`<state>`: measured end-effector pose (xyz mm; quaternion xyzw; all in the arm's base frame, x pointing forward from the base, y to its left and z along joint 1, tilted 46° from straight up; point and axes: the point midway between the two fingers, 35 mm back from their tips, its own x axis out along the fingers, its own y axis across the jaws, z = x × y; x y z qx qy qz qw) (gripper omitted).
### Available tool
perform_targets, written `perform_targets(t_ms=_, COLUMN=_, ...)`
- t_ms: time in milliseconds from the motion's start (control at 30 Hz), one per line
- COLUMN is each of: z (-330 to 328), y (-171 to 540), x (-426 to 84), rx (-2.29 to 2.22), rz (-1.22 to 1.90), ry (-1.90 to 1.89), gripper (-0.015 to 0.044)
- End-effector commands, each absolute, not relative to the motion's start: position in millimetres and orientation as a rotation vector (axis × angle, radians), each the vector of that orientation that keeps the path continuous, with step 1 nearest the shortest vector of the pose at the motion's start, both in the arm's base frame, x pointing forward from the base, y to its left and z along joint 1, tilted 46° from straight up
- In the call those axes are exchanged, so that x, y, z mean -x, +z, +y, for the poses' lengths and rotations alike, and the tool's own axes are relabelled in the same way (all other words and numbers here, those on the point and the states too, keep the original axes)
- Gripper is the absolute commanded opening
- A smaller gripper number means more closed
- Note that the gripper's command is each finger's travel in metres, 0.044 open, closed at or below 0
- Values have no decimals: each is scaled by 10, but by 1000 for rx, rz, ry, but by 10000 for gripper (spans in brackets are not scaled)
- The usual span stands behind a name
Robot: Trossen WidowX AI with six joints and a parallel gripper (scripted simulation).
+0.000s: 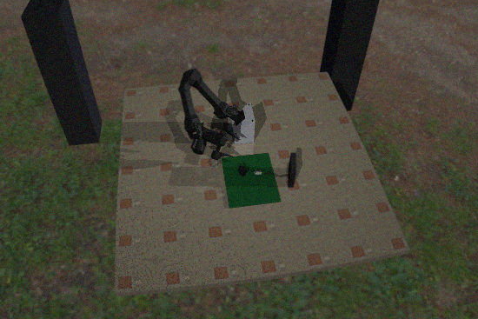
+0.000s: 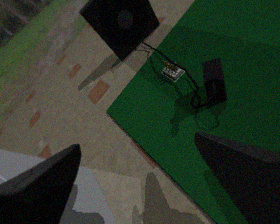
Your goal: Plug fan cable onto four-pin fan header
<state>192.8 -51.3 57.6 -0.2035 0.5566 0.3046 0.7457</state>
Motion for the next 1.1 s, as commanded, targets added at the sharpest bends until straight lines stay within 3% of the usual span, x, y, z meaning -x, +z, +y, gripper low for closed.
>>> perform_targets(t_ms=0, z=-500, y=562, x=-1916, rx=433, rz=1294, ry=648, gripper=440)
perform_targets(t_ms=1067, z=-442, y=708, x=-1950, rx=624, rz=1761, ry=236, gripper=440)
